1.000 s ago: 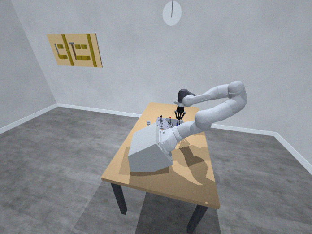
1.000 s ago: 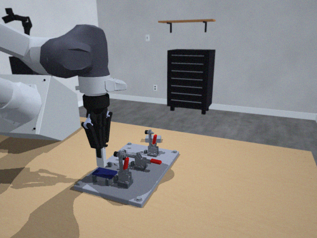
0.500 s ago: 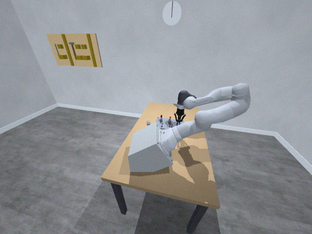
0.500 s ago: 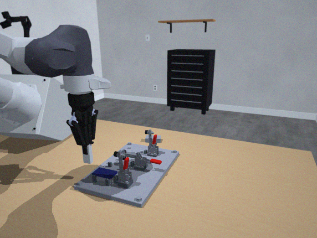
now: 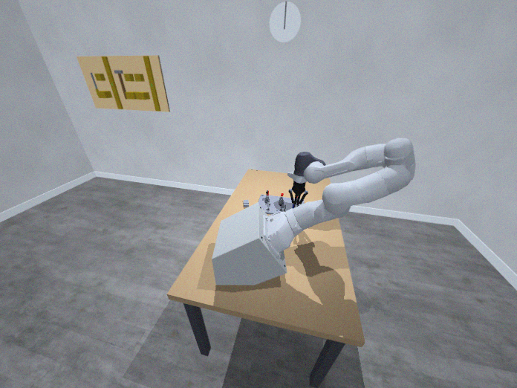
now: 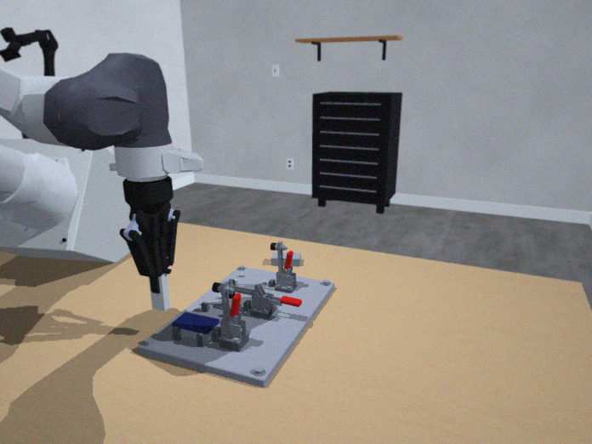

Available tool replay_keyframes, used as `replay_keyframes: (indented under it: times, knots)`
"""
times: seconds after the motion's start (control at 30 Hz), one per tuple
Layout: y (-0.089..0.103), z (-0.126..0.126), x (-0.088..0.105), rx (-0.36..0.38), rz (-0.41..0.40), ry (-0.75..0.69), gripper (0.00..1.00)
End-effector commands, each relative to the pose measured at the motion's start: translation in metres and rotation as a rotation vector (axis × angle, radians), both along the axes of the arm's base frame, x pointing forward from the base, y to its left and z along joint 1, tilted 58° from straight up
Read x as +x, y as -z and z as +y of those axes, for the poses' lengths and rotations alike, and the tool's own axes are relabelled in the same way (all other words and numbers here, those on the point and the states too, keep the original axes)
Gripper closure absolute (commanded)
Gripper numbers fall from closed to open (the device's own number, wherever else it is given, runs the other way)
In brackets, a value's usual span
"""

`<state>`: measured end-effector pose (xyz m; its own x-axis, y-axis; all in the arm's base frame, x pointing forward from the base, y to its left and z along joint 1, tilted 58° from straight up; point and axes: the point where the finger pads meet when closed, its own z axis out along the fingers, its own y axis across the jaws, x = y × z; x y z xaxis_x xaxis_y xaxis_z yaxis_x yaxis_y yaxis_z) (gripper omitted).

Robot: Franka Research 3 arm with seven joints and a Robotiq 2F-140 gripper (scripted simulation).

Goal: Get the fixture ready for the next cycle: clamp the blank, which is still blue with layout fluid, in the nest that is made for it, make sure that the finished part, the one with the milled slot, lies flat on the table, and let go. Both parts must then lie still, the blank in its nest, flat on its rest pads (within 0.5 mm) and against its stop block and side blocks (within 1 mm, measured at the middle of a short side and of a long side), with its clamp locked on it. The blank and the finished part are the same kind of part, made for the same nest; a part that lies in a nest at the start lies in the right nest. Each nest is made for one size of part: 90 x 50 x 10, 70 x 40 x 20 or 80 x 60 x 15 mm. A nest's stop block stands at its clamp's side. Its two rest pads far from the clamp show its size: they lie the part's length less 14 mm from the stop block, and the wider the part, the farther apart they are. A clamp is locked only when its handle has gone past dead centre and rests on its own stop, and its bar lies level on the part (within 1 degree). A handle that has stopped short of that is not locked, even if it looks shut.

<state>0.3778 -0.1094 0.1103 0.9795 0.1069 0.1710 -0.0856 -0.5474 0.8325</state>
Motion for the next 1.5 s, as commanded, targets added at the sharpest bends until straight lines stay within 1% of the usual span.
replay_keyframes:
  times: [0.0, 0.17, 1.1, 1.47]
  knots:
    - [0.007, -0.009, 0.002, 0.005, -0.012, 0.003, 1.0]
    - [0.014, -0.019, 0.004, 0.005, -0.012, 0.003, 1.0]
    - [0.015, -0.021, 0.005, 0.004, -0.008, 0.001, 1.0]
    - [0.018, -0.024, 0.005, 0.004, -0.008, 0.001, 1.0]
